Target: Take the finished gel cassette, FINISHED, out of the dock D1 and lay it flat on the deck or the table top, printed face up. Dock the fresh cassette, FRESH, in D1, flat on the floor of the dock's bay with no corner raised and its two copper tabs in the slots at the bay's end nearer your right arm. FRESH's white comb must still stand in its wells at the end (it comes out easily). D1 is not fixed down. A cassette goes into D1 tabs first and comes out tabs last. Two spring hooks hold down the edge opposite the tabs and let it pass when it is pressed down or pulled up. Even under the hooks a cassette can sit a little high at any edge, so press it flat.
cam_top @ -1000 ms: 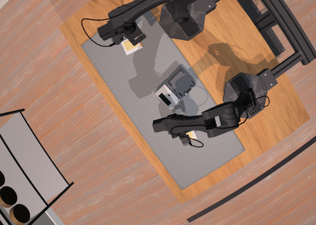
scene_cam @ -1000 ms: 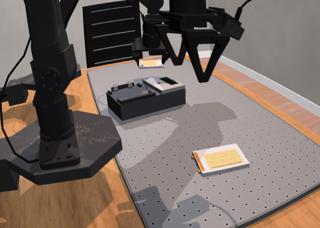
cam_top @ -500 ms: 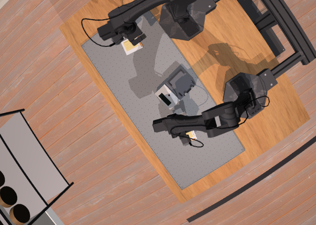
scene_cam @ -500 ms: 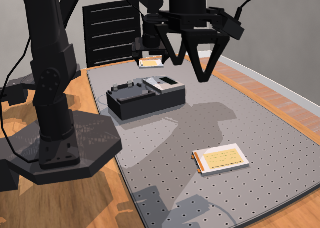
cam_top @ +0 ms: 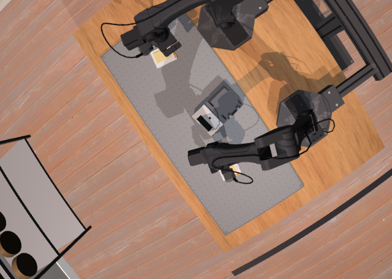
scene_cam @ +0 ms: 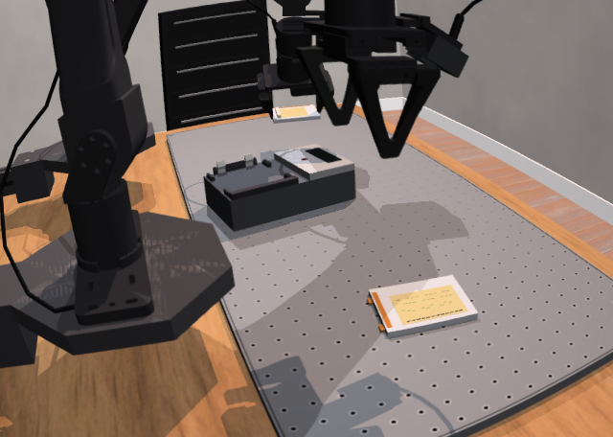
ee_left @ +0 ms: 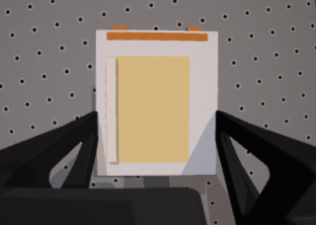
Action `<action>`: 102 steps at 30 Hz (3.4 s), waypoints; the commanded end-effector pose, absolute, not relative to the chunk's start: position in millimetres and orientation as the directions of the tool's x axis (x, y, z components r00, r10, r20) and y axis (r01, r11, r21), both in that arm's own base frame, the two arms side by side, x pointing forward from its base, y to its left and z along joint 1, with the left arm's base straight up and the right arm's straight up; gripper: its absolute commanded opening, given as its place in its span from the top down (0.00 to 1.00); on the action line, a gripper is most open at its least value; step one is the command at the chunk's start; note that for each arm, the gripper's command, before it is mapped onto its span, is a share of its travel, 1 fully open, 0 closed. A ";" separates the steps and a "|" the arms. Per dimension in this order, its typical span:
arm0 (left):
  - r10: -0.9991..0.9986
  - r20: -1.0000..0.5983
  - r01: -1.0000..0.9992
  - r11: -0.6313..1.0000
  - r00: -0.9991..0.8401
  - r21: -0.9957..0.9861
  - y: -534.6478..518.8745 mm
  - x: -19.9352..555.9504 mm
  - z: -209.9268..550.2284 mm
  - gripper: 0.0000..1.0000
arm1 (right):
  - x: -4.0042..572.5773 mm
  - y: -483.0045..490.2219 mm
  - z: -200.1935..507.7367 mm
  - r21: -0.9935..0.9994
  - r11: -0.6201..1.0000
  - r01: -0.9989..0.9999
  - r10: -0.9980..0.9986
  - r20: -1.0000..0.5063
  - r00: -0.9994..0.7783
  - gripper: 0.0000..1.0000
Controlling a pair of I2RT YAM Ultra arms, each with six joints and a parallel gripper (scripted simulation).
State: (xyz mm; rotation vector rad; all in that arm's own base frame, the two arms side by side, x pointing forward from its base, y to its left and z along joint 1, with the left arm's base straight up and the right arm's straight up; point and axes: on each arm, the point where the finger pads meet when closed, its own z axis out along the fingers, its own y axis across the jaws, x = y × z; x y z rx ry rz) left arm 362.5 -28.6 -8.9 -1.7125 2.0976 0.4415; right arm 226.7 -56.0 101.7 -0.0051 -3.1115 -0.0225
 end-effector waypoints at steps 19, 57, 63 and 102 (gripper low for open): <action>-0.803 -0.355 -0.875 0.465 -0.480 0.130 3.0 355.0 51.2 1.00 | 232.8 -62.2 112.8 0.000 1.000 0.012 0.012 0.001 -1.000 0.00; -0.070 -0.019 -0.070 0.997 -0.997 0.010 57.2 258.8 143.9 1.00 | 232.8 -62.2 112.8 0.000 1.000 0.012 0.012 0.001 -1.000 0.00; 0.106 -0.097 0.107 0.994 -0.990 -0.014 37.8 273.9 140.1 1.00 | 232.8 -62.2 112.8 0.000 1.000 0.012 0.012 0.001 -1.000 0.00; 0.310 -0.185 0.324 0.945 -0.933 -0.051 -44.6 303.0 92.1 1.00 | 232.8 -62.2 112.8 0.000 1.000 0.012 0.012 0.001 -1.000 0.00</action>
